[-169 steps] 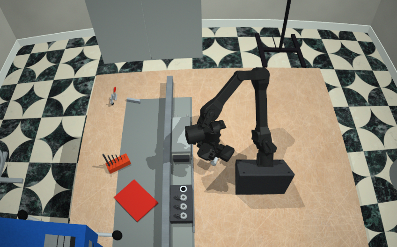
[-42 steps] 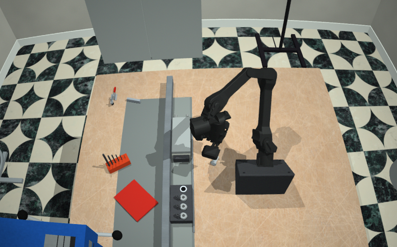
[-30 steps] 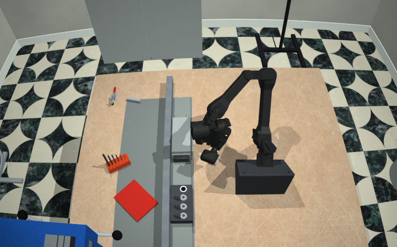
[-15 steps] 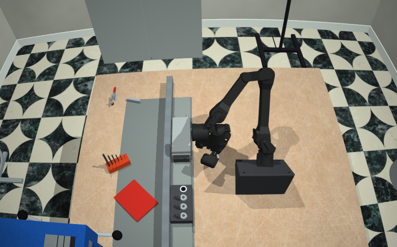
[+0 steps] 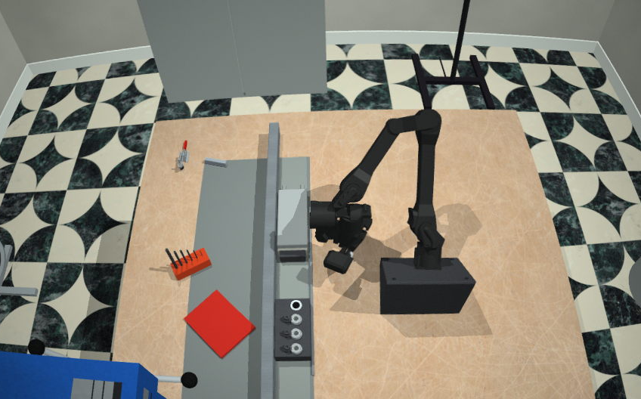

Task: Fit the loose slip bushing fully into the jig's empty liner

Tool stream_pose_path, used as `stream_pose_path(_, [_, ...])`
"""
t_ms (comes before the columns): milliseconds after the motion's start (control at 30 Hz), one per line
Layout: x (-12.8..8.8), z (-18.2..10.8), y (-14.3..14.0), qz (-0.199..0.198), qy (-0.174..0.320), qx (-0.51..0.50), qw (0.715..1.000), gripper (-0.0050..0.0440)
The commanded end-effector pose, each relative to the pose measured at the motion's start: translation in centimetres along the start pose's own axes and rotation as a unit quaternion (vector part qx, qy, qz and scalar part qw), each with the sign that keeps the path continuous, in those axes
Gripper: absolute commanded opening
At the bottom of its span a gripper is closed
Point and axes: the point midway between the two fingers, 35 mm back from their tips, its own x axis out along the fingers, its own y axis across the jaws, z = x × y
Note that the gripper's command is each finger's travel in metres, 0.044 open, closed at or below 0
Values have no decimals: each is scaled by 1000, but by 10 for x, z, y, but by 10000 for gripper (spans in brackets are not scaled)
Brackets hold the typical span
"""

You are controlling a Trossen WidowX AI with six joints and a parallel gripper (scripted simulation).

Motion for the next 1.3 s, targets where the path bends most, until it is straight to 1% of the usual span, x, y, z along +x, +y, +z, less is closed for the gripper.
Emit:
stream_pose_path(0, [0, 2, 0, 1, -3, 0, 1000, 246])
stream_pose_path(133, [0, 2, 0, 1, -3, 0, 1000, 246])
stream_pose_path(433, [0, 2, 0, 1, -3, 0, 1000, 186])
stream_pose_path(667, [0, 2, 0, 1, -3, 0, 1000, 186])
stream_pose_path(900, [0, 2, 0, 1, -3, 0, 1000, 18])
stream_pose_path(933, [0, 2, 0, 1, -3, 0, 1000, 0])
stream_pose_path(967, [1, -2, -1, -2, 0, -3, 1000, 0])
stream_pose_path(1033, [-8, 6, 1, 5, -9, 6, 1000, -1])
stream_pose_path(1167, [-28, 7, 5, 8, -8, 7, 1000, -3])
stream_pose_path(1233, [-28, 7, 5, 8, -8, 7, 1000, -3])
stream_pose_path(1267, [-33, 7, 6, 8, -8, 8, 1000, -3])
